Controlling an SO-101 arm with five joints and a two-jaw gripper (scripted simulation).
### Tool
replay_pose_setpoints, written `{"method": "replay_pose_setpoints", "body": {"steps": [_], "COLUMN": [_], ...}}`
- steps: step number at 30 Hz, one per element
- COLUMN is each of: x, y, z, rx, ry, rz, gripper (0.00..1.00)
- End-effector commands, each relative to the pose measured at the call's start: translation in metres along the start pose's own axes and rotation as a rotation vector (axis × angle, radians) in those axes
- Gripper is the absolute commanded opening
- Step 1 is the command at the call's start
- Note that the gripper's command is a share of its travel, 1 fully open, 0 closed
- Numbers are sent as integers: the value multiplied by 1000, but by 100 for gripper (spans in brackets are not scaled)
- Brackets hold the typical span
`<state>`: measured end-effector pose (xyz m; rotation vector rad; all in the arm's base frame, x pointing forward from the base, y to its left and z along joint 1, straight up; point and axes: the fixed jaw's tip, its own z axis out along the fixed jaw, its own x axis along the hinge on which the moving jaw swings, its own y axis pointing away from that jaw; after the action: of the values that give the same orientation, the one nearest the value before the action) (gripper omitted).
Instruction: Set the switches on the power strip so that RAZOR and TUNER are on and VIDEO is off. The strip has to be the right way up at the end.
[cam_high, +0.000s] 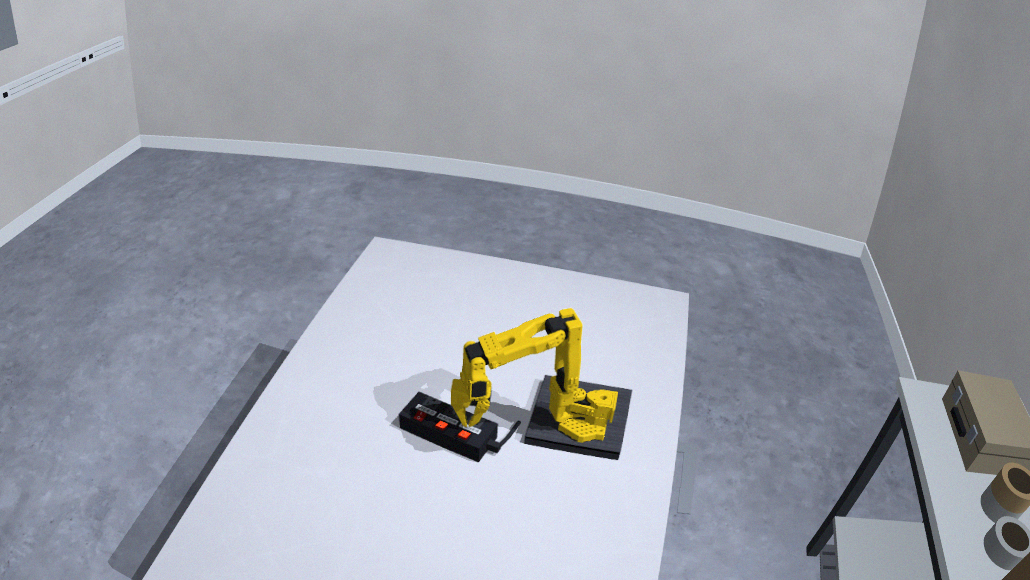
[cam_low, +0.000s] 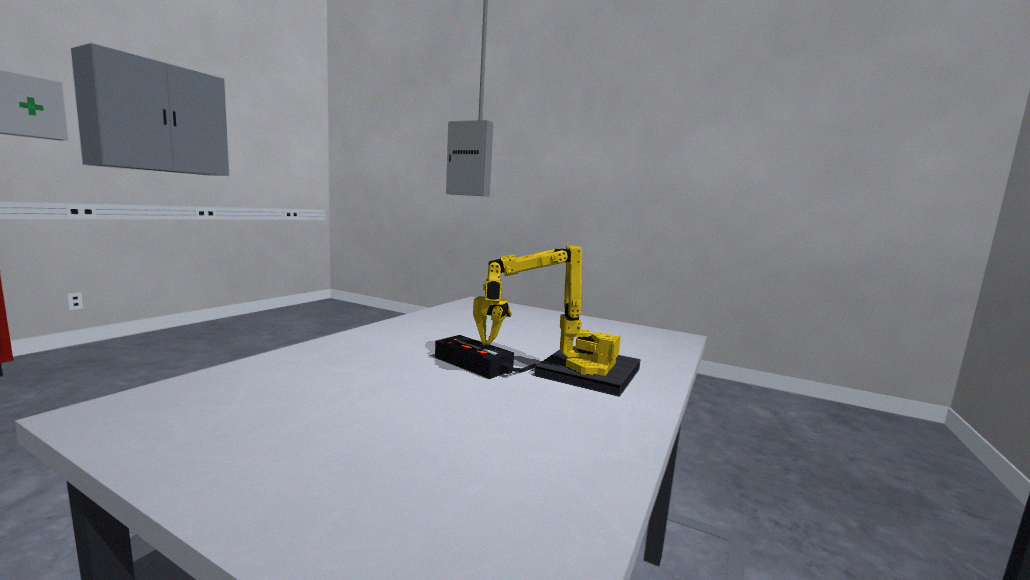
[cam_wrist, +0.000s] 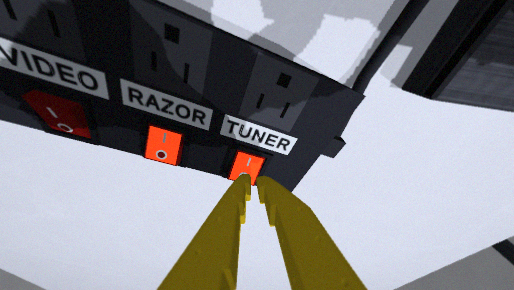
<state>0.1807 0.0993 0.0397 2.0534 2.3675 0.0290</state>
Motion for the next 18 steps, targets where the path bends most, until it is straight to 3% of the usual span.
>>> {"method": "replay_pose_setpoints", "body": {"steps": [1,18], "x": [2,-1], "y": [-1,0], "z": [1,1], "rx": [14,14], "ry": [-4,-4], "rz": [-14,-1], "gripper": [0,0]}}
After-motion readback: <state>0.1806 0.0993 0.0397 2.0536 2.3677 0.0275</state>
